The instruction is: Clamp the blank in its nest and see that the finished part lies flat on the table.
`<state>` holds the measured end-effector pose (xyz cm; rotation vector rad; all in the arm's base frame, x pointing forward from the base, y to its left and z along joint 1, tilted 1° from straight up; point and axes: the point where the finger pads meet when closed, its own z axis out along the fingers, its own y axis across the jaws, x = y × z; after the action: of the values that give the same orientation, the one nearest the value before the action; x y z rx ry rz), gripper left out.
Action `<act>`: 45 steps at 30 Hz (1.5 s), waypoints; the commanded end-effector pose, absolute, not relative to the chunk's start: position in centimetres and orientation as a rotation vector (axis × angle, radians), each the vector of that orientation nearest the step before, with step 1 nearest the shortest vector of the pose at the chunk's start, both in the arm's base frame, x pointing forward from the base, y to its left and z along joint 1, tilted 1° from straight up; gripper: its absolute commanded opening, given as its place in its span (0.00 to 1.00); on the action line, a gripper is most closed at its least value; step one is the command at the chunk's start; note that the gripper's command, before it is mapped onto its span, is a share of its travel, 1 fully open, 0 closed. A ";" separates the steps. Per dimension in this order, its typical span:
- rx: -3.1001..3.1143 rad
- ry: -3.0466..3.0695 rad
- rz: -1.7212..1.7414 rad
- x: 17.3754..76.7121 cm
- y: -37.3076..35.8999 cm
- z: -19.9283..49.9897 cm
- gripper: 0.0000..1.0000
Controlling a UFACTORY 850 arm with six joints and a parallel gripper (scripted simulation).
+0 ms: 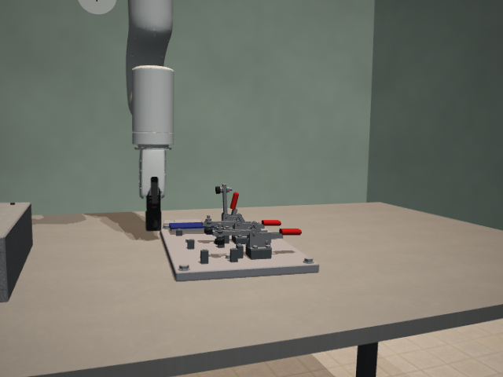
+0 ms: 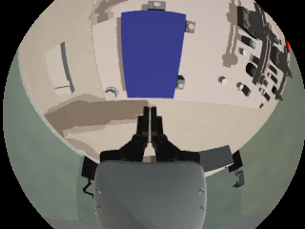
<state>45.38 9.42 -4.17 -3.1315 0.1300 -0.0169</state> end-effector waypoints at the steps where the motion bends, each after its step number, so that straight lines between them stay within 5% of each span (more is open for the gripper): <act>1: -3.131 0.130 -0.019 45.5 9.4 -4.1 0.00; 45: -3.131 0.130 -0.019 46.6 9.3 -4.1 0.00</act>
<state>46.40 9.33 -4.17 -3.1311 0.1300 -0.0167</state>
